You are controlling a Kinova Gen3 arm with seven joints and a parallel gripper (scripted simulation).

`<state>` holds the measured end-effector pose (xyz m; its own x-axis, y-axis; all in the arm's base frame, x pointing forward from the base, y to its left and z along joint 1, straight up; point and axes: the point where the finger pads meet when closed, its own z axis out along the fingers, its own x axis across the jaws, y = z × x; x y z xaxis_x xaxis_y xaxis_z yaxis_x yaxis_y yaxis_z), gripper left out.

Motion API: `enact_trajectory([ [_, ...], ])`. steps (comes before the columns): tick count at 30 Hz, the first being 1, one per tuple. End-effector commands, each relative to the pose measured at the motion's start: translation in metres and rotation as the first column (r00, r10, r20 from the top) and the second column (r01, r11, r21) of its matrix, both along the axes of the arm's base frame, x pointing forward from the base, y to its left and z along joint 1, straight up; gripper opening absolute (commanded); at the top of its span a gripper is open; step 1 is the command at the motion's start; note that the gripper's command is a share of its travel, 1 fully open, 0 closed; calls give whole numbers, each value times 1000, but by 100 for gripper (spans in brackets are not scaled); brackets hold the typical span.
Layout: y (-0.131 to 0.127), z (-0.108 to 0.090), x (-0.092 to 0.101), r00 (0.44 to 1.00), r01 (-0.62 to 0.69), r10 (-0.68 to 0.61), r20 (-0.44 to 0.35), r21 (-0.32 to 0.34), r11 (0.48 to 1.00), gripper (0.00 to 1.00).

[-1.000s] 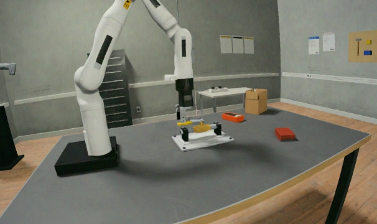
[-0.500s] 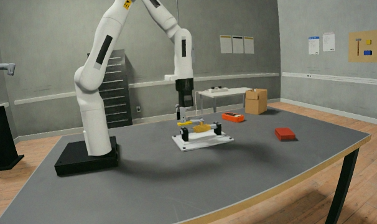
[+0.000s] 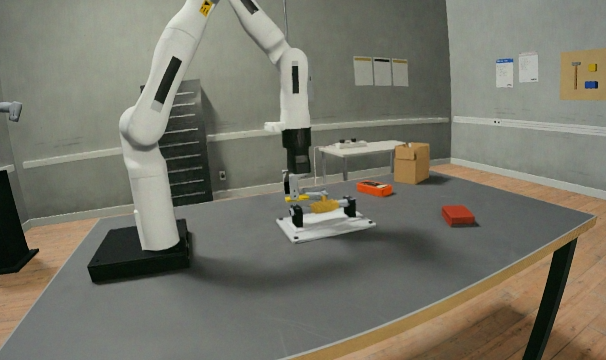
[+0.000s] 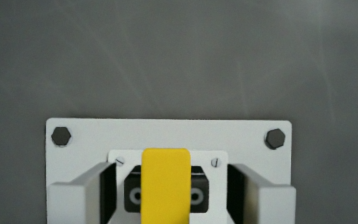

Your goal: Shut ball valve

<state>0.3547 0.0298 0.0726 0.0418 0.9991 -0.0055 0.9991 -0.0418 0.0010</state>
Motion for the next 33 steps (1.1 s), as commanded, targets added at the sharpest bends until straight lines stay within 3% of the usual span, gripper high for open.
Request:
enact_trajectory([
  [1, 0, -4, -1, 1000, 1, -1, -1, 3, 1000, 100],
  [33, 1, -18, -1, 1000, -1, 1, 1, 6, 1000, 100],
])
